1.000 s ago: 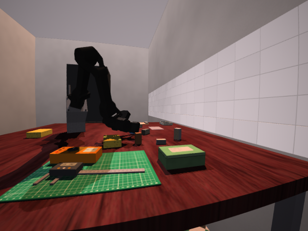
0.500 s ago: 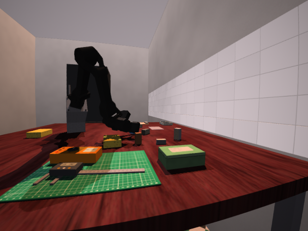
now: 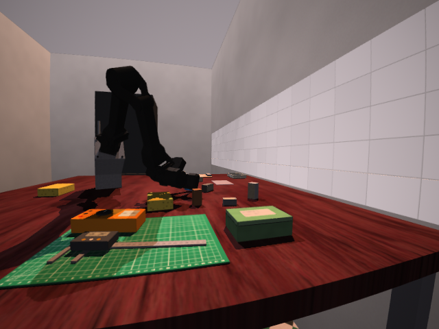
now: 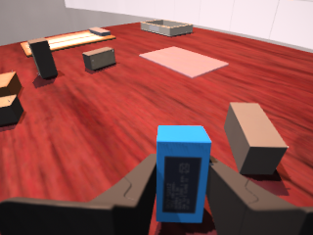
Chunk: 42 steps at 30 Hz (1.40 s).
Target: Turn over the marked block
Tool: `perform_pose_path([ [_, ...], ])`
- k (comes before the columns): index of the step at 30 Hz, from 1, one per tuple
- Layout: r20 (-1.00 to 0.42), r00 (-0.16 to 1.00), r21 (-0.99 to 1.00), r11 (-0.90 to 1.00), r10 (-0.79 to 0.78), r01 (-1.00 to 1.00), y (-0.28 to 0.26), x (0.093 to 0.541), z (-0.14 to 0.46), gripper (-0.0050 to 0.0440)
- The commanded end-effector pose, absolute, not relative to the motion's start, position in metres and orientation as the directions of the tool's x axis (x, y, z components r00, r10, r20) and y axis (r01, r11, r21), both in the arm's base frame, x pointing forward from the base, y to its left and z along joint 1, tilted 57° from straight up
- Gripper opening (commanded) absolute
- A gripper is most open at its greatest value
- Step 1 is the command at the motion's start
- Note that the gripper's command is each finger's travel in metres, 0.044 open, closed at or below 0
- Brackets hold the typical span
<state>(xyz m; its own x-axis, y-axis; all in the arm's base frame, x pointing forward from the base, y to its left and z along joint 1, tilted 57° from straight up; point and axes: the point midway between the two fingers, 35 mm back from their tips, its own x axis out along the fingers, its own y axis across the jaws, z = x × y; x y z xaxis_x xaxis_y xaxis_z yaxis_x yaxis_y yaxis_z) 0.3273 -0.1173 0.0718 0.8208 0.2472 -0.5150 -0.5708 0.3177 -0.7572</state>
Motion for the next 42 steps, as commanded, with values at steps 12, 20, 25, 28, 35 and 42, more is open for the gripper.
perform_pose_path([
  [12, -0.507, 0.826, -0.766, 0.310, 0.247, -0.563, -0.1181, 0.3282, 0.0749, 0.0126],
  [20, -0.507, 0.826, -0.766, 0.310, 0.247, -0.563, -0.1181, 0.3282, 0.0749, 0.0131],
  [25, -0.507, 0.826, -0.766, 0.310, 0.247, -0.563, -0.1181, 0.3282, 0.0749, 0.0133],
  [28, -0.507, 0.826, -0.766, 0.310, 0.247, -0.563, -0.1181, 0.3282, 0.0749, 0.0135],
  [35, -0.509, 0.825, -0.766, 0.310, 0.245, -0.564, -0.1185, 0.3282, 0.0747, 0.0140],
  [42, -0.509, 0.825, -0.766, 0.310, 0.245, -0.564, -0.1185, 0.3282, 0.0747, 0.0143],
])
